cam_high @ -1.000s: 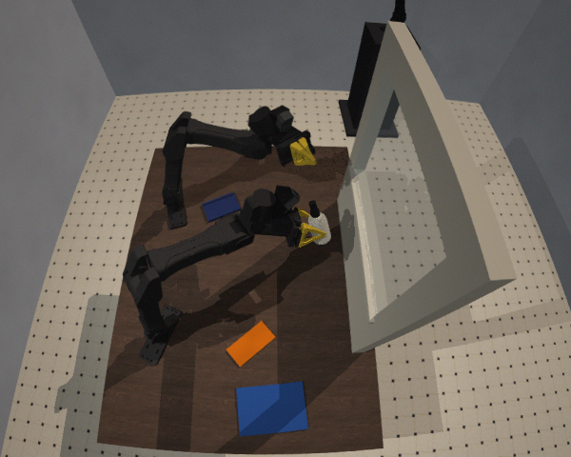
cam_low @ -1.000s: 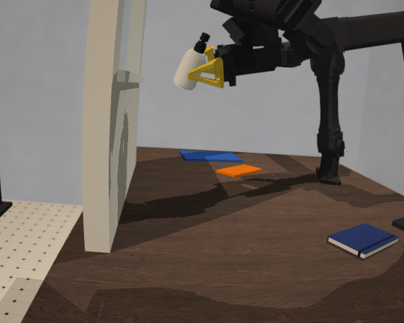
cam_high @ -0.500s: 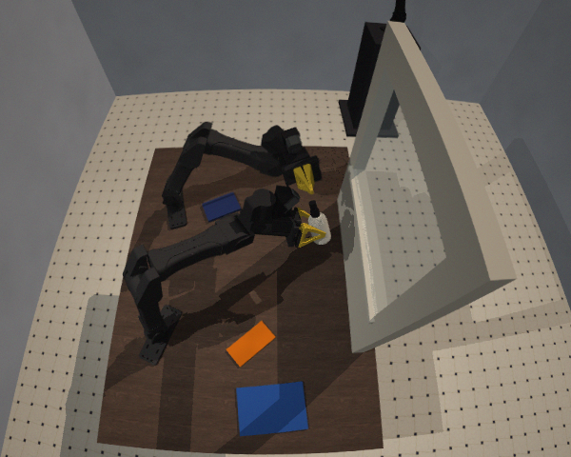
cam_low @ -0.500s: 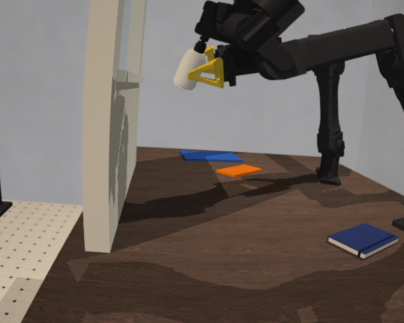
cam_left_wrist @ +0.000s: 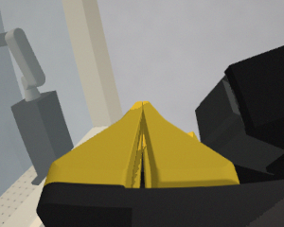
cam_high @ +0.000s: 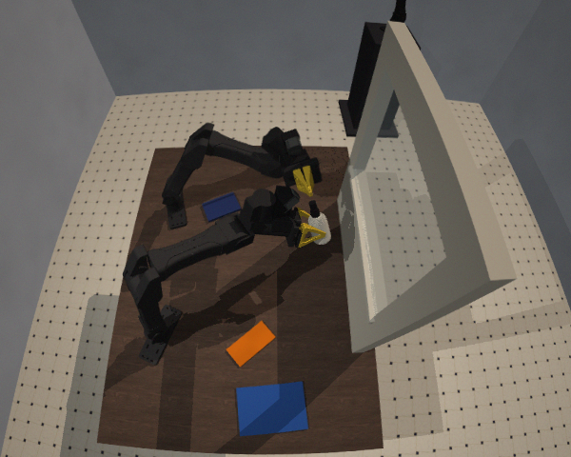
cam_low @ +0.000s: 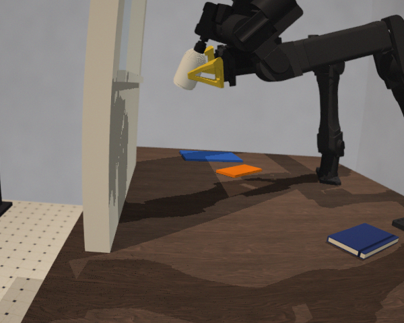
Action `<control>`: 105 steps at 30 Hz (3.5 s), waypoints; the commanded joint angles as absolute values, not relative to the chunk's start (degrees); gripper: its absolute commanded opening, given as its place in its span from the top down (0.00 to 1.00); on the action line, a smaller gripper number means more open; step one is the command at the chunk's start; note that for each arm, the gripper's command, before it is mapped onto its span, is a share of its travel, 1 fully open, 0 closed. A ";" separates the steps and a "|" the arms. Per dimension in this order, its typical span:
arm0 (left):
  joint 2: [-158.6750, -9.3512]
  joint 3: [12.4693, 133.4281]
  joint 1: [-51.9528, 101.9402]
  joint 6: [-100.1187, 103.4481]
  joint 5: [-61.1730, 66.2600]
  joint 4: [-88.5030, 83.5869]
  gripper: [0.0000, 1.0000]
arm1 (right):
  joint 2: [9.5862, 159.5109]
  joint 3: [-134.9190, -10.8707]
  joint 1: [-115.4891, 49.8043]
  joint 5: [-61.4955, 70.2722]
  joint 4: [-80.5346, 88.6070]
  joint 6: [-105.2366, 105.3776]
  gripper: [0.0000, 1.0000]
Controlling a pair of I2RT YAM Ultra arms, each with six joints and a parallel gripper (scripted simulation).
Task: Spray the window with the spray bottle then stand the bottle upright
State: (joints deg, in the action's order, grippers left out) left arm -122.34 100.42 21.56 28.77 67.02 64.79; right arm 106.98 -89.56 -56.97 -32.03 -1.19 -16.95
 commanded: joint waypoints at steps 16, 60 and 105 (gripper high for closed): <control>-122.25 100.65 22.23 28.10 66.26 65.94 1.00 | 105.35 -91.37 -56.81 -32.40 -2.61 -16.64 1.00; -124.44 100.17 22.57 26.95 65.62 66.46 1.00 | 105.35 -91.37 -56.81 -32.40 -2.61 -16.64 1.00; -126.42 97.13 23.78 25.84 65.56 66.55 1.00 | 105.22 -91.24 -57.20 -31.75 -2.61 -16.83 1.00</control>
State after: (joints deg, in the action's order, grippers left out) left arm -125.08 99.15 22.83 26.20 65.89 67.70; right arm 107.02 -89.52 -56.90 -32.62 -0.14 -16.91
